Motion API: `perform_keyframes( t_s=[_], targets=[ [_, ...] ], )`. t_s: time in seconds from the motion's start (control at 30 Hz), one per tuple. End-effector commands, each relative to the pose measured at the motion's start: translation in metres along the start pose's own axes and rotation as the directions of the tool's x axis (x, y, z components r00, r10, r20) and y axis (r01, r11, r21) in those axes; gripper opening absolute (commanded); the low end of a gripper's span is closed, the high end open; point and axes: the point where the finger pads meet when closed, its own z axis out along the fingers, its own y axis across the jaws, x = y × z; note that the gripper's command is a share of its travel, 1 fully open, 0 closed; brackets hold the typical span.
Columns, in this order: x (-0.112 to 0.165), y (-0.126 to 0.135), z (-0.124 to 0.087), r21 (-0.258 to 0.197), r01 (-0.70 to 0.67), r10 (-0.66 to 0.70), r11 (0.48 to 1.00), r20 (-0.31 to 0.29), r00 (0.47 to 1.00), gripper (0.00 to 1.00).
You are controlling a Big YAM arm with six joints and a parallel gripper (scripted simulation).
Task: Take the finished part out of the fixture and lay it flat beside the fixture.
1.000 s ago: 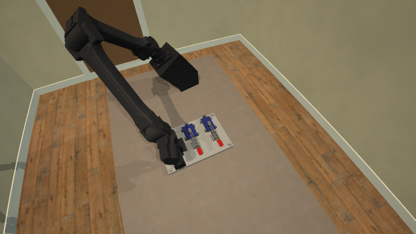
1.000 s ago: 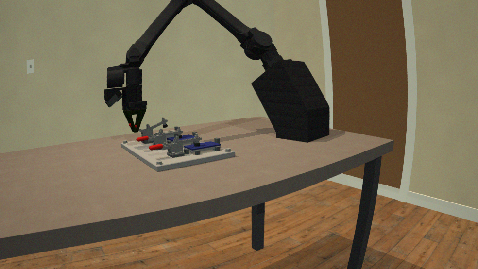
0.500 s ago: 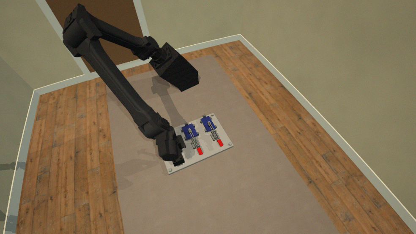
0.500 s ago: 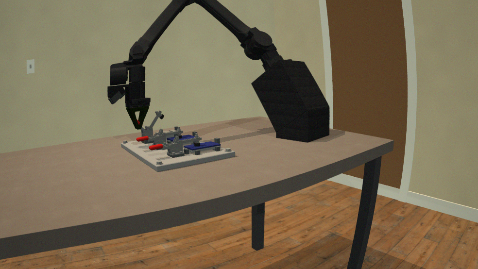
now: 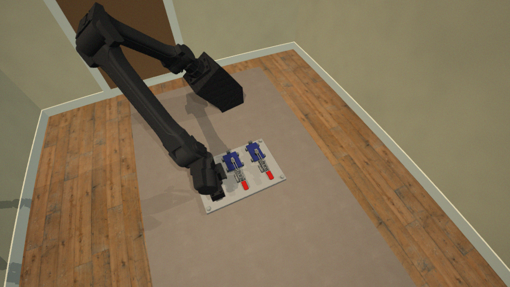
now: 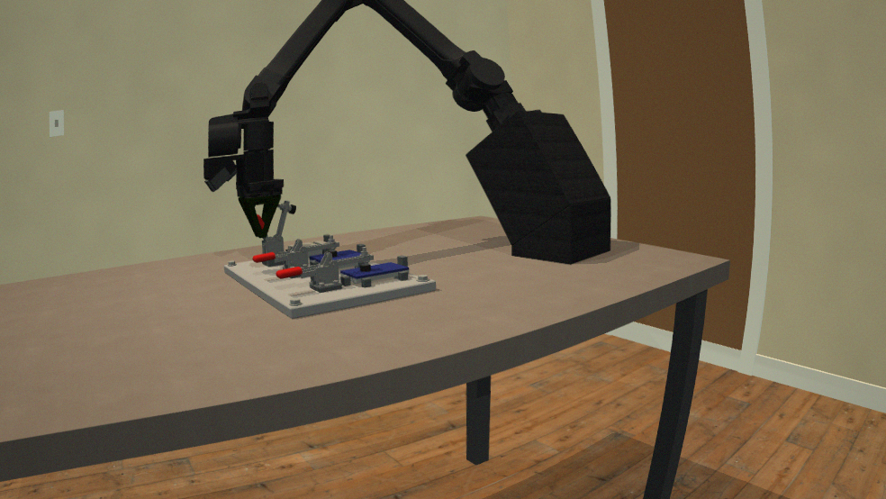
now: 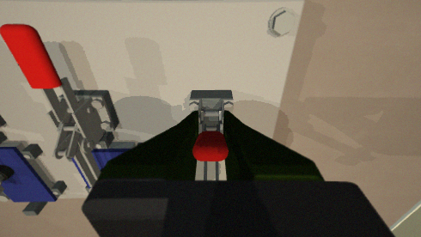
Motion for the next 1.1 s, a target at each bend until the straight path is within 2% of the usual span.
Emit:
perform_keyframes(
  t_s=[0.0, 1.07],
  targets=[
    [0.0071, -0.0028, -0.0162, 0.009, -0.006, 0.006, 1.000, 0.007, 1.000, 0.00],
    [0.0145, -0.0078, -0.0130, 0.010, -0.008, 0.008, 1.000, 0.000, 1.000, 0.00]
  ],
)
